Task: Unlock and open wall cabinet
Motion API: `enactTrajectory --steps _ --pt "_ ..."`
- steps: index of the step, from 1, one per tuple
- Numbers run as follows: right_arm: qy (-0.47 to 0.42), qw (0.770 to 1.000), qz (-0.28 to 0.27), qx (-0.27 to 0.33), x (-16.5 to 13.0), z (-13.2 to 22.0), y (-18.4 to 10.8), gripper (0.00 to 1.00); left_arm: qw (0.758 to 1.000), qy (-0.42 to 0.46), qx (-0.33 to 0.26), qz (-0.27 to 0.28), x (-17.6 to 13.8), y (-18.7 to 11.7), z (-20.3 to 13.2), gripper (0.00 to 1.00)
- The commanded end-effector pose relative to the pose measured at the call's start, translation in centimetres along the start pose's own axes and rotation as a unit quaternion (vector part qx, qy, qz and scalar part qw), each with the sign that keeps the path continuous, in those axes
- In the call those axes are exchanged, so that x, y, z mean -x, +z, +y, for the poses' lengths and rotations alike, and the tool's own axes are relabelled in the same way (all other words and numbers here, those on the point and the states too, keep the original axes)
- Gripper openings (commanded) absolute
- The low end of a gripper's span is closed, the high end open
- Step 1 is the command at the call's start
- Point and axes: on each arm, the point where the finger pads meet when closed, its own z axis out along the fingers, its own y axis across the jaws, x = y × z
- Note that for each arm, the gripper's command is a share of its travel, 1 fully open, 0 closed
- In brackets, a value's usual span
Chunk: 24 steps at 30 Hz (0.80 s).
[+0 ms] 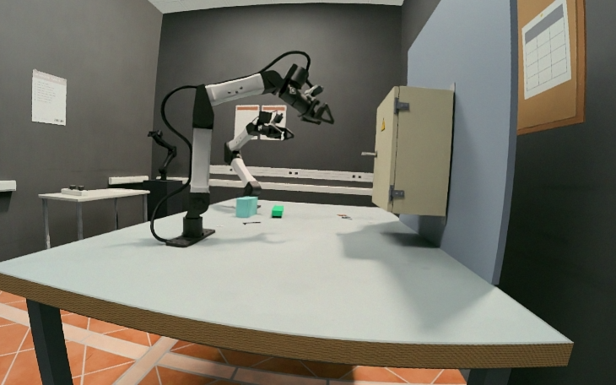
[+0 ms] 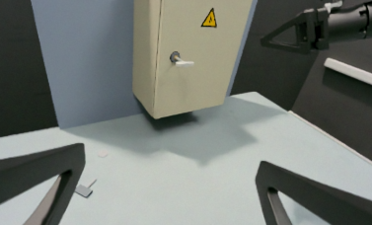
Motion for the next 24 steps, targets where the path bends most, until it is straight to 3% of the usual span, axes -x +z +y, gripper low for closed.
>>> enactTrajectory --steps 1,21,24 --pt "0.028 0.999 -0.011 -0.032 1.6 -0.6 -0.1 1.0 1.0 0.001 0.001 -0.002 0.2 -0.2 0.1 1.0" --pt "0.022 0.999 -0.019 -0.026 2.1 -0.3 0.1 1.0 1.0 0.001 0.001 -0.002 0.2 -0.2 0.1 1.0" --pt "0.041 0.998 -0.048 -0.026 3.4 -0.2 0.1 0.66 1.0 0.001 0.001 -0.002 0.2 -0.2 0.1 1.0"
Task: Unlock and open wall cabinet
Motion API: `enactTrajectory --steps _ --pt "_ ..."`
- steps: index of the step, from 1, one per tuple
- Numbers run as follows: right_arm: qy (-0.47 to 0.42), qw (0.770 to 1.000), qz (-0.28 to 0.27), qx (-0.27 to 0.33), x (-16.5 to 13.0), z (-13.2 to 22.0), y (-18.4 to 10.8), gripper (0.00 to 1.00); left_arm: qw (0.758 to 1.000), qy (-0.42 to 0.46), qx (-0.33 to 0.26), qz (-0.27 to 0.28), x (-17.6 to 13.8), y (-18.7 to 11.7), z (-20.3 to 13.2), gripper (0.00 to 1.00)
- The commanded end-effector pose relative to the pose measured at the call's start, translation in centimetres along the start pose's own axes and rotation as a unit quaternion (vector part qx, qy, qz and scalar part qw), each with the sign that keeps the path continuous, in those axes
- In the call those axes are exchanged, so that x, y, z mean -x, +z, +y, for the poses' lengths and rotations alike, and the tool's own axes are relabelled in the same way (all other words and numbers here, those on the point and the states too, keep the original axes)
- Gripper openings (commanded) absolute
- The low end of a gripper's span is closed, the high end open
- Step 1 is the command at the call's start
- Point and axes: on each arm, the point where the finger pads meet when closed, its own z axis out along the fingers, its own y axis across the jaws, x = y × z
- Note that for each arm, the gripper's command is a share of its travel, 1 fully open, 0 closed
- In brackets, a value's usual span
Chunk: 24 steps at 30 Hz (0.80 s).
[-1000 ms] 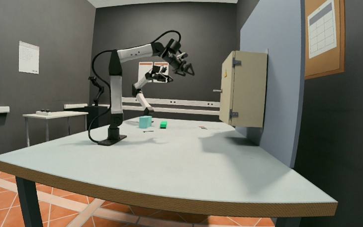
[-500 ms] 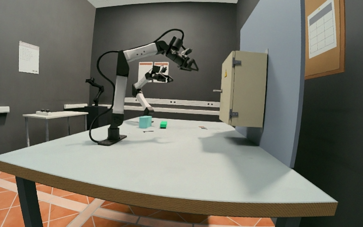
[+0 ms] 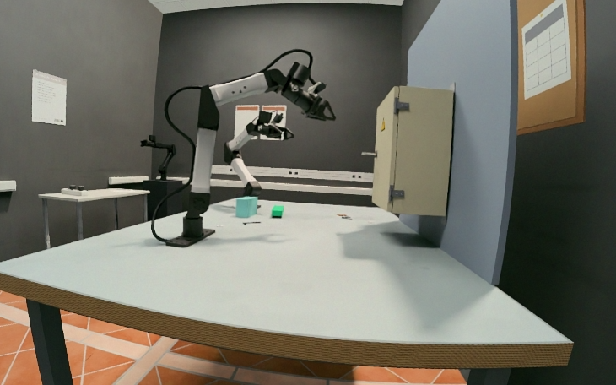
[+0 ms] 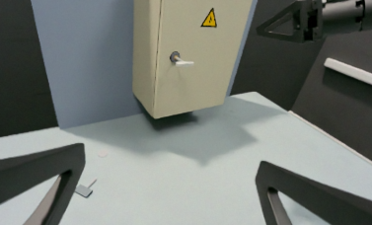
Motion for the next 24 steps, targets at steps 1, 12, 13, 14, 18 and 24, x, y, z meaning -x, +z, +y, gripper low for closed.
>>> enactTrajectory --steps 1,12,13,14,18,24 --pt "0.026 0.999 -0.038 -0.002 1.6 0.3 0.1 0.58 1.0 0.001 0.001 -0.002 0.2 -0.2 0.1 1.0" --pt "0.221 0.961 -0.168 0.007 3.1 -0.1 2.1 0.58 1.0 0.001 0.001 -0.002 0.2 -0.2 0.1 1.0" --pt "0.24 0.955 -0.174 0.006 2.7 -0.2 2.6 0.58 1.0 0.001 0.001 -0.002 0.2 -0.2 0.1 1.0" --pt "0.259 0.949 -0.182 0.006 2.4 -0.3 3.0 0.58 1.0 0.001 0.001 -0.002 0.2 -0.2 0.1 1.0" --pt "0.338 0.919 -0.203 0.0 0.3 -0.6 6.1 0.58 1.0 0.001 0.001 -0.002 0.2 -0.2 0.1 1.0" --pt "0.425 0.874 -0.236 -0.005 -1.5 -0.9 8.9 0.58 1.0 0.001 0.001 -0.002 0.2 -0.2 0.1 1.0"
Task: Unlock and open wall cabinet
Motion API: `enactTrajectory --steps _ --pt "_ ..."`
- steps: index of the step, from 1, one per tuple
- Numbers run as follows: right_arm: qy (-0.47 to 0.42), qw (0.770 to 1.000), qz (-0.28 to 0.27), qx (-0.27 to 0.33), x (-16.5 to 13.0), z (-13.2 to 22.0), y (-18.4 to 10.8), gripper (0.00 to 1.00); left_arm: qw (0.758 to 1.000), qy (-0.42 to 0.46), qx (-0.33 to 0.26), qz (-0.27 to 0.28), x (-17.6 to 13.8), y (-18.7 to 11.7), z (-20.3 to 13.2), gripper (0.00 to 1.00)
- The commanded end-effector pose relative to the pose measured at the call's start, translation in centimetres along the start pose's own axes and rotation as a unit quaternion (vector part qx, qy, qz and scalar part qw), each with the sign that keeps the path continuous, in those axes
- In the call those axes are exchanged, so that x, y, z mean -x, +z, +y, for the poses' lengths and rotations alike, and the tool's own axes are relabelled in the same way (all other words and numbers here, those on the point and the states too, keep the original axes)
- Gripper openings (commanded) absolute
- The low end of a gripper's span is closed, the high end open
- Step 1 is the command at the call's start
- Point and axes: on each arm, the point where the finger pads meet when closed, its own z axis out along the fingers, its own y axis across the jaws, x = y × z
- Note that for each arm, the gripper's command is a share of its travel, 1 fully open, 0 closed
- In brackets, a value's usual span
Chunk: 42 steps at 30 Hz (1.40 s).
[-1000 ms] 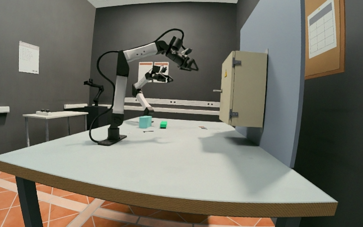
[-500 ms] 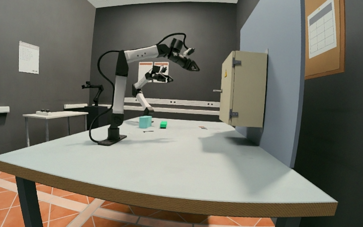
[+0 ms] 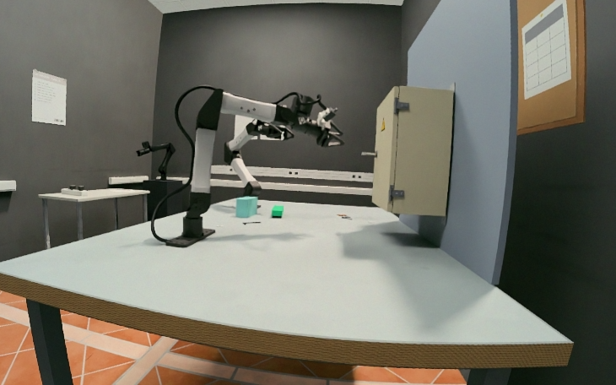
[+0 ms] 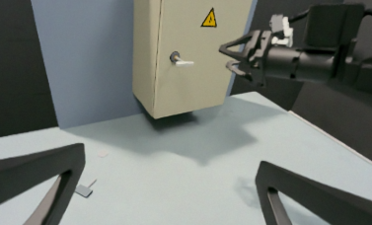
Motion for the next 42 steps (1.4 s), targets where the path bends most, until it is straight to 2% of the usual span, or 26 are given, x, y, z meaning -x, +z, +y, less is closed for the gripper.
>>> enactTrajectory --steps 1,4,11,18,25,42 --pt "0.108 0.988 -0.106 0.038 1.5 1.1 1.3 0.58 1.0 0.001 0.001 -0.002 0.3 -0.2 0.1 1.0" --pt "0.127 0.984 -0.116 0.04 1.5 1.0 1.5 0.58 1.0 0.001 0.001 -0.002 0.3 -0.2 0.1 1.0" --pt "0.289 0.937 -0.188 0.048 0.2 0.2 4.4 0.58 1.0 0.001 0.001 -0.002 0.3 -0.2 0.1 1.0" --pt "0.37 0.902 -0.217 0.04 -2.1 -0.9 7.2 0.58 1.0 0.001 0.001 -0.002 0.3 -0.2 0.1 1.0" --pt "0.379 0.9 -0.213 0.035 -2.9 -1.0 8.4 0.58 1.0 0.001 0.001 -0.002 0.3 -0.2 0.1 1.0" --pt "0.37 0.904 -0.211 0.027 -2.0 -1.7 10.8 0.58 1.0 0.001 0.001 -0.002 0.3 -0.2 0.1 1.0"
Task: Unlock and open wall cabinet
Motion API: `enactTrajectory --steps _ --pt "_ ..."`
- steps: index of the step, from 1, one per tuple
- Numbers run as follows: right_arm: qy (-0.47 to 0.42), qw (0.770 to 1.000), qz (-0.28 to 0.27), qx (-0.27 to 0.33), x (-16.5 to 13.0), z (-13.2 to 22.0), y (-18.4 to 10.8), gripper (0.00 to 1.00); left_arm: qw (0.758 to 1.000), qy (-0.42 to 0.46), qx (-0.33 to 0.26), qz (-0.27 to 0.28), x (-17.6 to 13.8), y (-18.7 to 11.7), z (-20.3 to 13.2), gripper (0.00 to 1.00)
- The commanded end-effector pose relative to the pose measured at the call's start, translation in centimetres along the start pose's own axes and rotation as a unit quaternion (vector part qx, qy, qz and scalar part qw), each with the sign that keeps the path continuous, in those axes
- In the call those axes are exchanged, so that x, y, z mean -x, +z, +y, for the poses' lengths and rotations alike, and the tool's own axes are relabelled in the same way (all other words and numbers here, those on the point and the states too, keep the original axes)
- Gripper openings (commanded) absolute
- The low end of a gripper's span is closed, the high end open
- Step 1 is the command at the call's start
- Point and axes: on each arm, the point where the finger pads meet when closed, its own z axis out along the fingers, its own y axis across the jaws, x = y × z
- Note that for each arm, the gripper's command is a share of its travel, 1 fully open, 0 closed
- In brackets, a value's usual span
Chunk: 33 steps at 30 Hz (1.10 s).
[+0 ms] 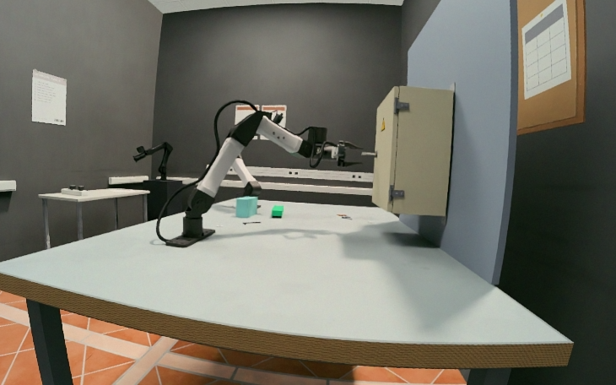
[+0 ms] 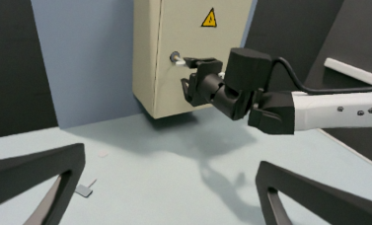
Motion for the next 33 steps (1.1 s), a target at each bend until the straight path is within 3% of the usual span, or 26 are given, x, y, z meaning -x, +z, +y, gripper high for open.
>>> enactTrajectory --steps 1,5,10,22,29,33 --pt "0.009 1.0 -0.001 0.007 0.3 1.2 1.0 0.58 1.0 0.001 0.001 -0.002 0.3 -0.2 0.1 1.0" --pt "0.009 1.0 -0.001 0.007 0.4 1.7 1.5 0.58 1.0 0.001 0.001 -0.002 0.3 -0.2 0.1 1.0" --pt "0.011 1.0 -0.003 0.01 0.6 2.3 0.9 0.17 1.0 0.001 0.001 -0.002 0.3 -0.2 0.1 1.0" --pt "0.024 0.999 -0.003 0.027 0.8 3.8 0.4 0.0 1.0 0.001 0.001 -0.002 0.3 -0.2 0.1 1.0" --pt "-0.009 0.999 -0.004 0.032 0.6 4.4 0.4 0.03 1.0 0.001 0.001 -0.002 0.3 -0.2 0.1 1.0" --pt "-0.071 0.997 -0.006 0.021 0.3 3.3 0.7 0.03 1.0 0.001 0.001 -0.002 0.3 -0.2 0.1 1.0"
